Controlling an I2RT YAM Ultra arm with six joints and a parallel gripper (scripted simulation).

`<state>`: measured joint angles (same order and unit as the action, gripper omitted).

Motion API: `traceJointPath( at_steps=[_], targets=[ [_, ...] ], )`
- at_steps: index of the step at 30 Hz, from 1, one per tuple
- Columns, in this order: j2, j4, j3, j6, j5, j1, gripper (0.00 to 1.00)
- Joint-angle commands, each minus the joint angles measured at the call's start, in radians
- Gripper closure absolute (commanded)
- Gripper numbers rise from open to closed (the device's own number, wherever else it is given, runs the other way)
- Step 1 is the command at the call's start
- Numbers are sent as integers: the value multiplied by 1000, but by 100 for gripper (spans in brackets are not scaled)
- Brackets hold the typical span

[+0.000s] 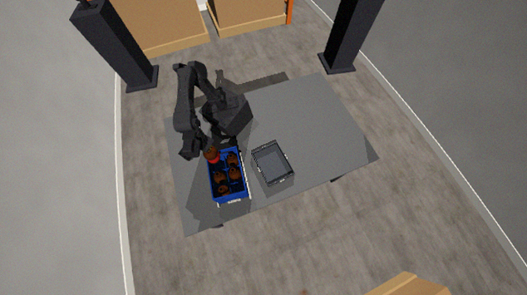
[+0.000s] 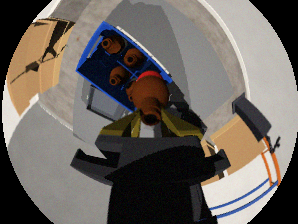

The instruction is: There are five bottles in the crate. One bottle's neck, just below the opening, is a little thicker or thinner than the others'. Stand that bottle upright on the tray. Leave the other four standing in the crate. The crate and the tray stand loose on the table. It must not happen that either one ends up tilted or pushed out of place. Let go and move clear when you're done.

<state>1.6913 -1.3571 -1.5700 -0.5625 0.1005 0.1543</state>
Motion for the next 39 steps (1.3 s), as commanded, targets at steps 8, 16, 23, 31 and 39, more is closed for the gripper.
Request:
traceJointPath(
  at_steps=[8,16,23,31,39],
  targets=[
    [-47,-19,-52,-7,7,-16,100],
    [-48,-19,-51,-11,8,-18,100],
    [-48,-19,-51,-15,8,-23,100],
    [-48,-18,-49,-24,9,-32,100],
    [-48,-18,-47,-39,11,-47,100]
  ],
)
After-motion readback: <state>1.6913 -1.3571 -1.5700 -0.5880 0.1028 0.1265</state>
